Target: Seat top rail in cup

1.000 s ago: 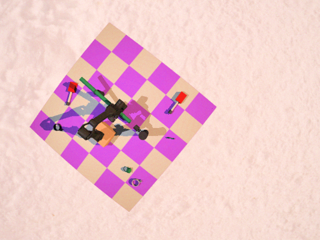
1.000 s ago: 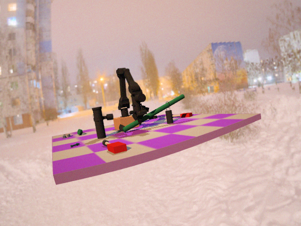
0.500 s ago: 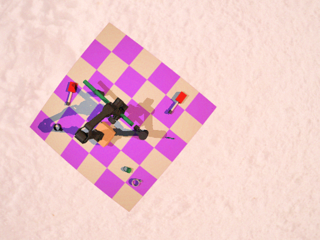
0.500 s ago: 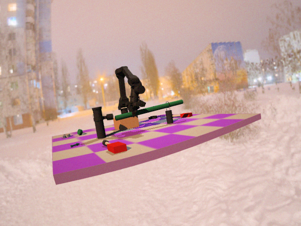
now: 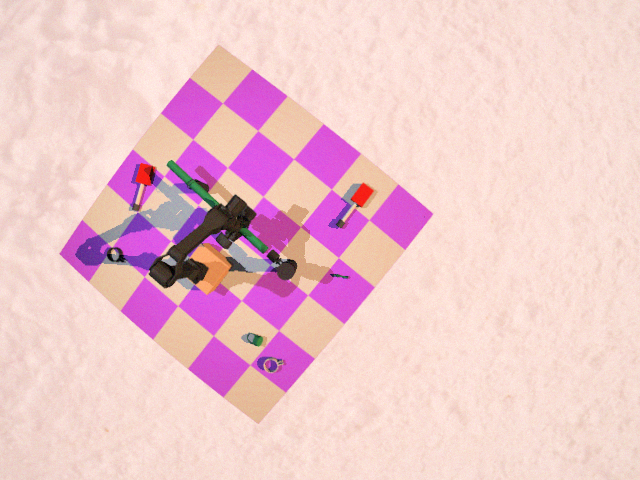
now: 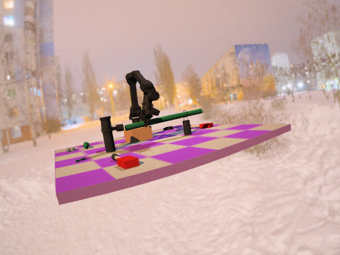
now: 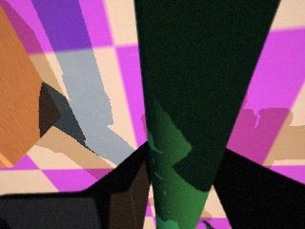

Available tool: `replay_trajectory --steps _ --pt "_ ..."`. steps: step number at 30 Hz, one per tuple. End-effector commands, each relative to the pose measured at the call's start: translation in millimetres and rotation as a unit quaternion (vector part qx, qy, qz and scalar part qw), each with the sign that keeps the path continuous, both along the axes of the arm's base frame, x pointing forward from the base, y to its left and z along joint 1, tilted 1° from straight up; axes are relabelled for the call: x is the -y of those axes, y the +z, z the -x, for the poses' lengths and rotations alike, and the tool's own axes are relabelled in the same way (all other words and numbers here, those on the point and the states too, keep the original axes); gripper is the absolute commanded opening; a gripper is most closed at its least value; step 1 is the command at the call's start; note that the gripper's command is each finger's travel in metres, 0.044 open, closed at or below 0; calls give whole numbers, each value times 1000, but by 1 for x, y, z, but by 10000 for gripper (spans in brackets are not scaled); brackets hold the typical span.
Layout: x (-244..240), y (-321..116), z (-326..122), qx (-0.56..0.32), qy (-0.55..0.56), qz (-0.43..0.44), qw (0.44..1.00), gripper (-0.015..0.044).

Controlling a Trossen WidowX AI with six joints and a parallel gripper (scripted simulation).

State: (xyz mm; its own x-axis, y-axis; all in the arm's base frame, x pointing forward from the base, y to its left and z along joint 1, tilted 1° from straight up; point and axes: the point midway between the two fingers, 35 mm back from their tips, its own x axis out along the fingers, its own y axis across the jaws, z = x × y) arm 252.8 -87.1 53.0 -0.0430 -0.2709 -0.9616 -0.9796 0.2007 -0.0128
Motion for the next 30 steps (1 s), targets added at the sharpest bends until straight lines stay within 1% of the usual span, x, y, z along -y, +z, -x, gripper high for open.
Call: replay_trajectory --steps 1,11,30 --pt "3 6 -3 8 3 8 1000 0" --pt "0 0 0 0 0 0 1000 0" --pt "3 6 -5 0 0 0 1000 0"
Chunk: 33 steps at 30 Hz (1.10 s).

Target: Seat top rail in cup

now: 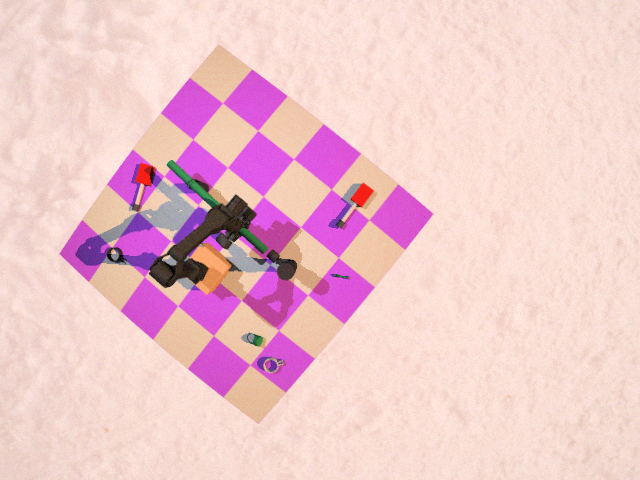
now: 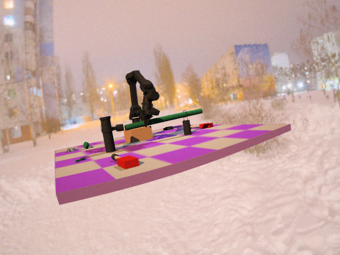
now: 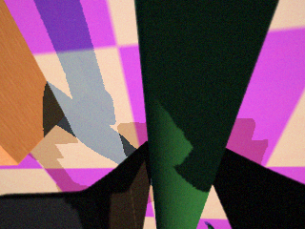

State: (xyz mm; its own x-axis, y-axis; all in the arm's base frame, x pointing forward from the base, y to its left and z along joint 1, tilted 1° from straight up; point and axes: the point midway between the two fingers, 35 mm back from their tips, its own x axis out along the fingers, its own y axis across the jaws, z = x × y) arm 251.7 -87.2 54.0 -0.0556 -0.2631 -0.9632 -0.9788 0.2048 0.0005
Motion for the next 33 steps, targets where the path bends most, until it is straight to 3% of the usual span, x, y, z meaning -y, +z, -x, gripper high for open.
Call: replay_trajectory --steps 1,33 --pt "3 6 -6 6 2 4 1000 0" --pt "21 6 -3 -3 6 -1 1000 0"
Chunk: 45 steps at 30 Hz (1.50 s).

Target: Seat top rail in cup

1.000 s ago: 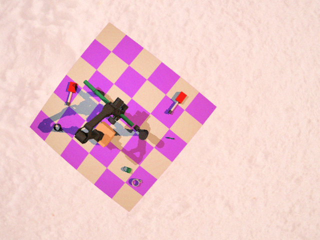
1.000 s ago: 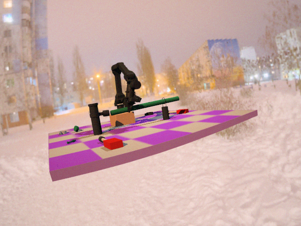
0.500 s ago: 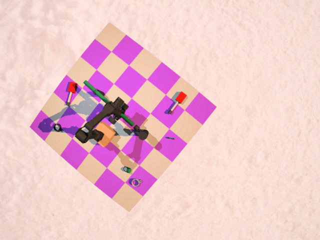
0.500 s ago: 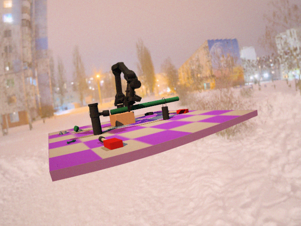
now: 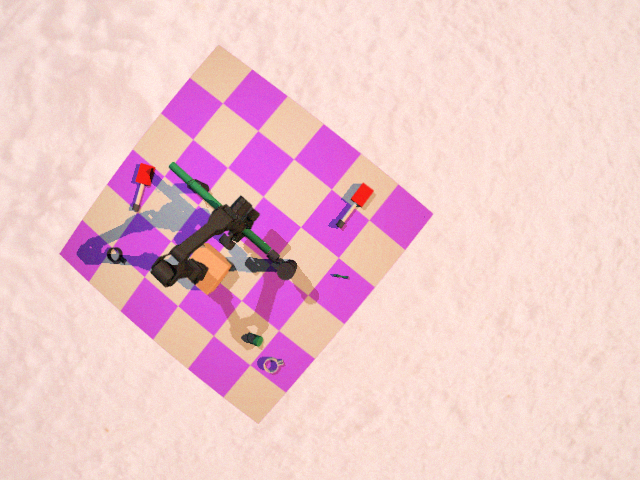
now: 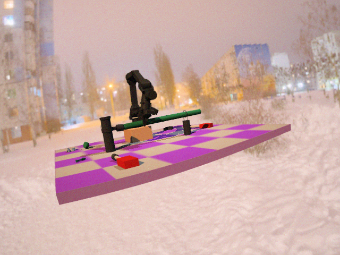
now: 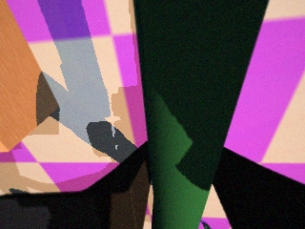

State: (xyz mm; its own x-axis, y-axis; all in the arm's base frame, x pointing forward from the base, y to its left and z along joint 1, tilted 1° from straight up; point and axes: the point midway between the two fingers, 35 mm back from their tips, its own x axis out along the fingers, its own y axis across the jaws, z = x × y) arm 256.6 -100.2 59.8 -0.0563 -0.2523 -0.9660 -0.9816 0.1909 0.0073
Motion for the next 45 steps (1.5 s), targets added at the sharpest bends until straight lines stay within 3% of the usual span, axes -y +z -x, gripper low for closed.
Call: replay_trajectory --steps 1,45 --pt "9 0 3 -1 -1 5 1000 0" --pt "8 -2 3 -2 -1 -2 1000 0"
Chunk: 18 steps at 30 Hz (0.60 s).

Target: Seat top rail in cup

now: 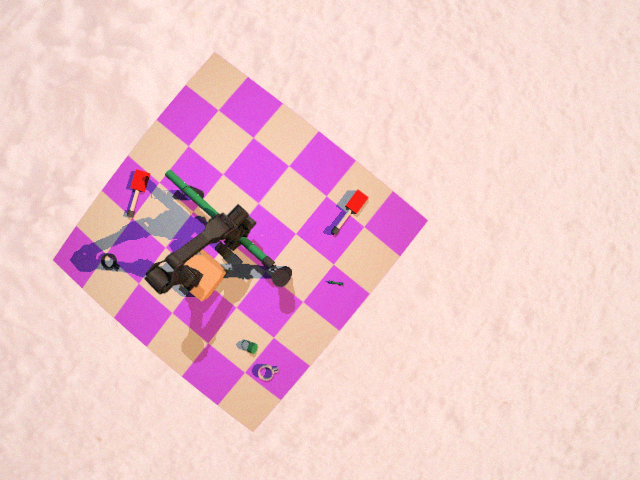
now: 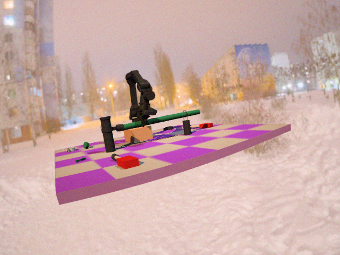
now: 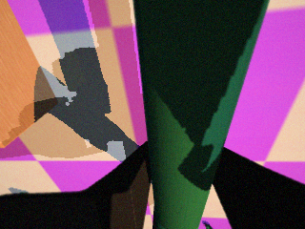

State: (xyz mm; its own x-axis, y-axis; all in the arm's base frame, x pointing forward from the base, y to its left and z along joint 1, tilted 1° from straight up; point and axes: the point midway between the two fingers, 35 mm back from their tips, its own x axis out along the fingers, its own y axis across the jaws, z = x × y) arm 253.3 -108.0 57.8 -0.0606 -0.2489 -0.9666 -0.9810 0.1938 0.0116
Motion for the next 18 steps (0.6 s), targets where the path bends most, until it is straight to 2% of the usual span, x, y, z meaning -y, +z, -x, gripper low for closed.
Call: replay_trajectory --steps 1,18 --pt "0 0 0 0 0 0 1000 0" --pt "1 2 1 -1 -1 4 1000 0"
